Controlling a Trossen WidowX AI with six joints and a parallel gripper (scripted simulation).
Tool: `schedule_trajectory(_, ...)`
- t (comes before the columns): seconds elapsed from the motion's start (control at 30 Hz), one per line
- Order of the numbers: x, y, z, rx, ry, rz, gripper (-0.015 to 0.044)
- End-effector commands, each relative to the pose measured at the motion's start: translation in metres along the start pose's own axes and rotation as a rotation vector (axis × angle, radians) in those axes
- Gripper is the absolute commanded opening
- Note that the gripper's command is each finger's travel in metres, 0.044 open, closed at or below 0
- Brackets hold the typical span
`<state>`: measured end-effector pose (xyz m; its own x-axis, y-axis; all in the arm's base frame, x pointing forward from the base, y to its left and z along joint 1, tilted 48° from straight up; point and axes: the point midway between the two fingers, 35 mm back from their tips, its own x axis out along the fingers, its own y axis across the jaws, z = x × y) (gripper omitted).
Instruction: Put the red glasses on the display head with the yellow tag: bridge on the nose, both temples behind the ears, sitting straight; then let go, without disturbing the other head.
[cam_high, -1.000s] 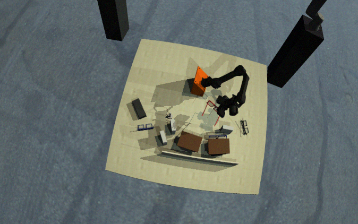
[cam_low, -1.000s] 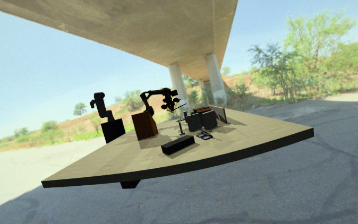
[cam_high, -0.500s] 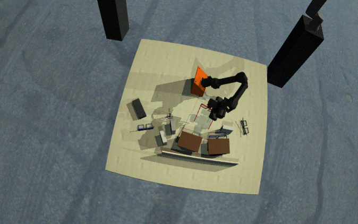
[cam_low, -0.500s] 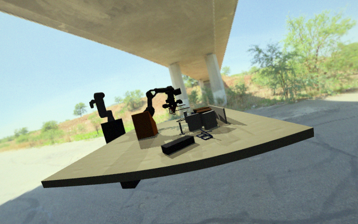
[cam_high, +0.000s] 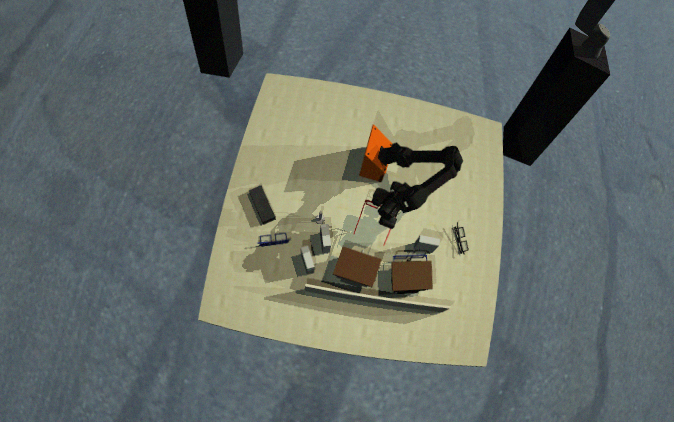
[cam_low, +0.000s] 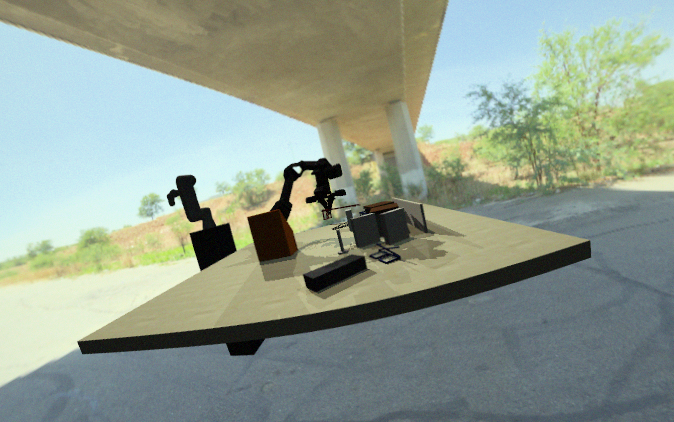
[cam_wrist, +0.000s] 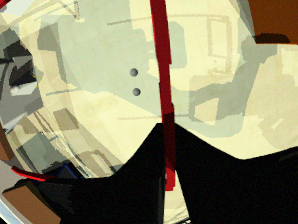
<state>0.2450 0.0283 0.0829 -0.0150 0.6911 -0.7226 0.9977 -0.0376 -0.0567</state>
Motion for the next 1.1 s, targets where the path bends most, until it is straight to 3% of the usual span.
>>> schedule_trajectory(0.0,0.003,0.003,0.011,-0.017,0.066,0.006,0.0000)
schedule_trajectory(1.07,0.035,0.004,0.009,-0.020,0.073,0.039,0.0000)
